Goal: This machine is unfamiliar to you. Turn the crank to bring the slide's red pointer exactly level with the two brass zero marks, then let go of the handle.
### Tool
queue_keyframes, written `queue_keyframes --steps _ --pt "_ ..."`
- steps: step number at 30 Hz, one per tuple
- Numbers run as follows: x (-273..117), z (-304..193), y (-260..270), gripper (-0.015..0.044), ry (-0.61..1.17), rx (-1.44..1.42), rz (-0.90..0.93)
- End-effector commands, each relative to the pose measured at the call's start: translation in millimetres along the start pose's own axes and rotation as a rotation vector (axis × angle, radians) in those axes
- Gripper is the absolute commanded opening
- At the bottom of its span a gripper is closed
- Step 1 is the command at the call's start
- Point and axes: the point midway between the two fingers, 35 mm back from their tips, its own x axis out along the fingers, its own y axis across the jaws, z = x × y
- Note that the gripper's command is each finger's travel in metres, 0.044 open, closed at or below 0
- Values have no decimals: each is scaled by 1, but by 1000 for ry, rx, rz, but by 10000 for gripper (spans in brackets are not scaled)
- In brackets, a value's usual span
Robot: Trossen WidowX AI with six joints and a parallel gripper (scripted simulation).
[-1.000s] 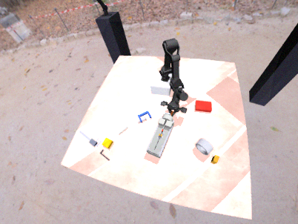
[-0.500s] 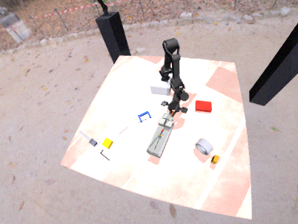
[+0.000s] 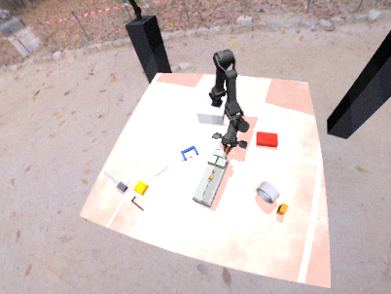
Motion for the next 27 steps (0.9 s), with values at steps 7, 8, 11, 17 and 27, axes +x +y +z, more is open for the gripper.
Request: queue_keyframes --steps 7,8,11,17,27 --pt "-8 7 10 0 -12 1 18" --pt "-9 8 11 0 -12 1 18" --pt "-12 11 12 0 -12 1 18" --pt "-18 17 13 0 -12 1 18" --pt "-31 30 6 0 -12 1 18"
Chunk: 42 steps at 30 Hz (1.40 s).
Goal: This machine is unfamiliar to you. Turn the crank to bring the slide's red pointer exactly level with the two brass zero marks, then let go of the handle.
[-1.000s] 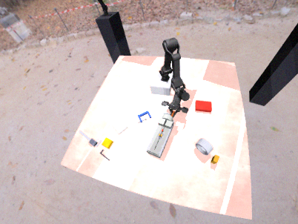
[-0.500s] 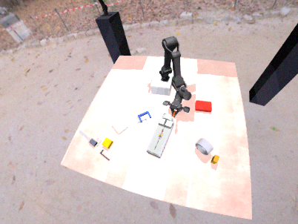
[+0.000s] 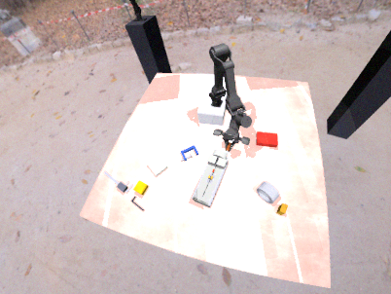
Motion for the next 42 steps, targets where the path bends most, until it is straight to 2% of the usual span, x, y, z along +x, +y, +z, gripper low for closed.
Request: queue_keyframes --steps 1,21,42 --pt "-6 6 -3 0 -5 -2 1" --pt "-13 13 -36 0 -6 -4 0" --pt "-12 11 -36 0 -5 -4 0"
